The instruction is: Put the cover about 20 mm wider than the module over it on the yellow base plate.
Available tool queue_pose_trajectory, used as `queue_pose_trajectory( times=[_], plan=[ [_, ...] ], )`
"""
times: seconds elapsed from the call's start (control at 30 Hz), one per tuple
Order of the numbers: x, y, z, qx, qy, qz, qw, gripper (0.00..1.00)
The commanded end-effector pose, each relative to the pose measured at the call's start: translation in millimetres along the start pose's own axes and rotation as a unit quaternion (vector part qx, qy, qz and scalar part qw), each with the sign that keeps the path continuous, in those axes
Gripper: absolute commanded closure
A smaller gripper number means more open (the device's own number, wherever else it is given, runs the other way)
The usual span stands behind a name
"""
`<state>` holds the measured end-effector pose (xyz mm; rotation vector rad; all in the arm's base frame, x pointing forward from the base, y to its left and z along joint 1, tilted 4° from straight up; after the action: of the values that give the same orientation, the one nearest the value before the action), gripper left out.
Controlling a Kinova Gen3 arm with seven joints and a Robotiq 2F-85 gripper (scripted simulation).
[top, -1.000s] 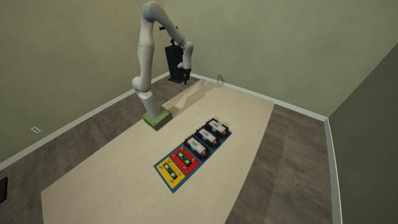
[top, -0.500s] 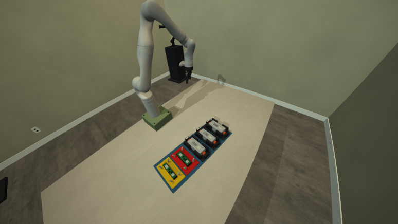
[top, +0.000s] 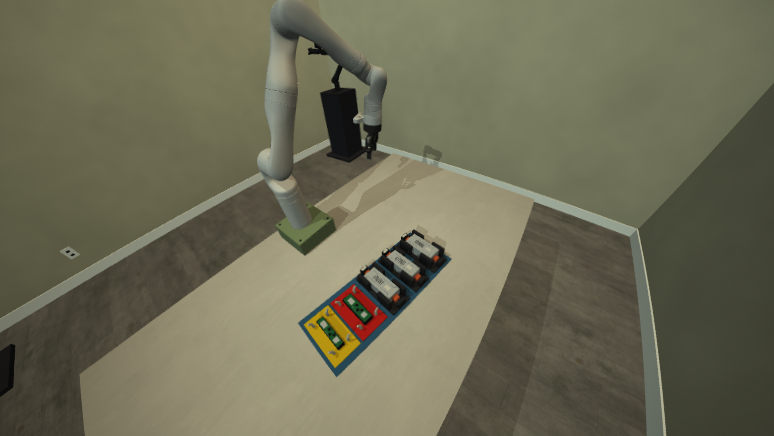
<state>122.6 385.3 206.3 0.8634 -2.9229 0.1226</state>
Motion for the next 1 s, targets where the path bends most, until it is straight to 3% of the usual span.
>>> queue_pose_trajectory(
  times=[0.0,0.13,0.37,0.7,0.97],
  plan=[
    [-9,-8,-12.3,-0.001,0.0,0.0,1.0,0.0],
    [-21,-20,-28.9,-0.001,0.0,0.0,1.0,0.0],
    [-21,-20,-28.9,-0.001,0.0,0.0,1.0,0.0],
    [-52,-51,-70.4,-0.001,0.0,0.0,1.0,0.0],
    [-55,-54,-74.6,0.0,0.0,0.0,1.0,0.0]
  ],
)
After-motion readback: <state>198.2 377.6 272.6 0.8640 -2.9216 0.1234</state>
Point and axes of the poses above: the point where the finger pads meet when closed, its own z axis out along the fingers, its own y axis across the jaws, x = y × z, the point moved 5 cm from there along -z, back along the fingers, and after that the axes turned 11 degrees about -z, right-handed, at the moved point
